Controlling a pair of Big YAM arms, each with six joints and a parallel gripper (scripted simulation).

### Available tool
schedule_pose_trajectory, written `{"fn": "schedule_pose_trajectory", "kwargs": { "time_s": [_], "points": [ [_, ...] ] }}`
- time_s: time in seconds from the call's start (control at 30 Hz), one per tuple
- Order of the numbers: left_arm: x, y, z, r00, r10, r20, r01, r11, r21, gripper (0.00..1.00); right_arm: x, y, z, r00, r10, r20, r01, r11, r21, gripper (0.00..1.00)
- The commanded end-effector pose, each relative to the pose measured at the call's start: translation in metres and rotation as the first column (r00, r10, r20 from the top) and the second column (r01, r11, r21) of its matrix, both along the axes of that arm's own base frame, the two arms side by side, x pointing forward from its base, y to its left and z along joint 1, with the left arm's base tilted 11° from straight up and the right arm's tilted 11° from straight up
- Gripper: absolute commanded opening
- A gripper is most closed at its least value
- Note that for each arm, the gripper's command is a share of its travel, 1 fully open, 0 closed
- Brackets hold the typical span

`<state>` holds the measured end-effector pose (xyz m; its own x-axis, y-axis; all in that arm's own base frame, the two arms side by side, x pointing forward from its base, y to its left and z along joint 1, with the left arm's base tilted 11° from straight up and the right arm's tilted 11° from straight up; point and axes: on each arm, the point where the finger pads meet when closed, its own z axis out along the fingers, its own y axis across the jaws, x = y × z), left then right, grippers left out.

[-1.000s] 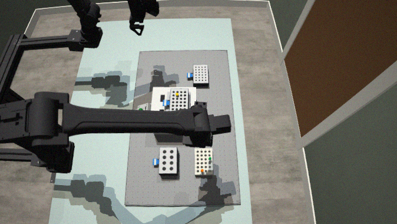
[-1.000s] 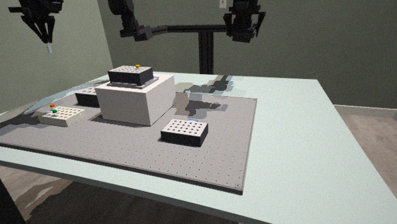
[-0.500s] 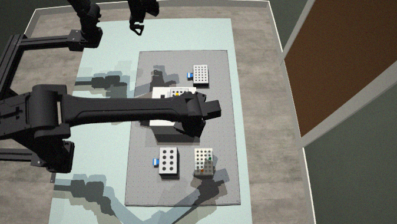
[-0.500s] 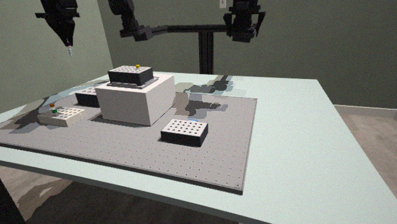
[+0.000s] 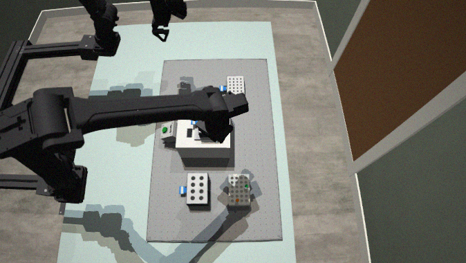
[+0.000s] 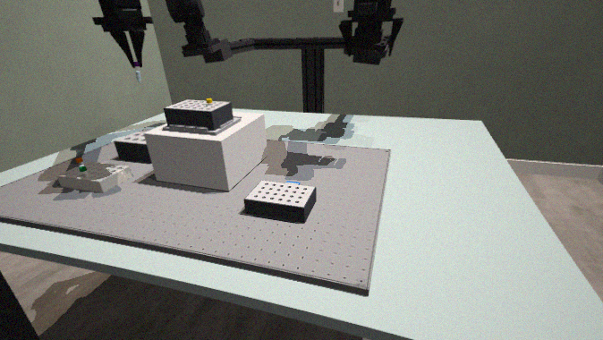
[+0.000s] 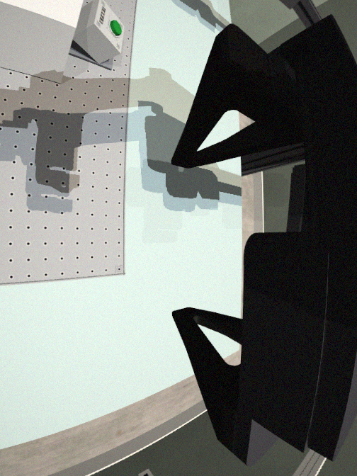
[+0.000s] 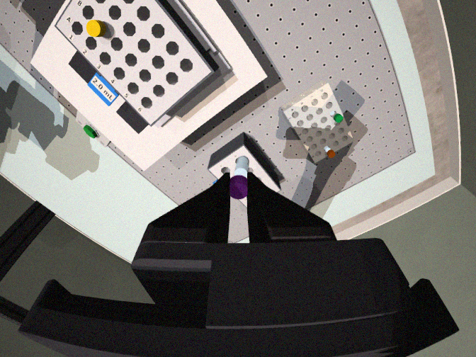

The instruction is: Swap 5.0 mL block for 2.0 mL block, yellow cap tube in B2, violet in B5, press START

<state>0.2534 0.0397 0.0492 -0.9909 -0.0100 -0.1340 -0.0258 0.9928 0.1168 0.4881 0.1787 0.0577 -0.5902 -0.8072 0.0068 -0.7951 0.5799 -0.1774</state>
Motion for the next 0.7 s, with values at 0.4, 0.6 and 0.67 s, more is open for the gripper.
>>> {"fn": "schedule_pose_trajectory", "kwargs": {
  "time_s": [0.4,0.6,0.67],
  "points": [
    [0.017,0.001,0.015,0.999,-0.012,0.034,0.012,1.0,0.003,1.0,-0.017,0.057,-0.015,0.95,-0.312,0.019,0.311,0.949,0.04,0.09],
    [0.017,0.001,0.015,0.999,-0.012,0.033,0.012,1.0,0.003,1.0,-0.03,0.089,-0.009,0.91,-0.414,0.031,0.411,0.908,0.075,0.09],
    [0.017,0.001,0.015,0.999,-0.012,0.033,0.012,1.0,0.003,1.0,-0.038,0.105,-0.015,0.898,-0.44,0.03,0.437,0.896,0.075,0.09]
  ]
}}
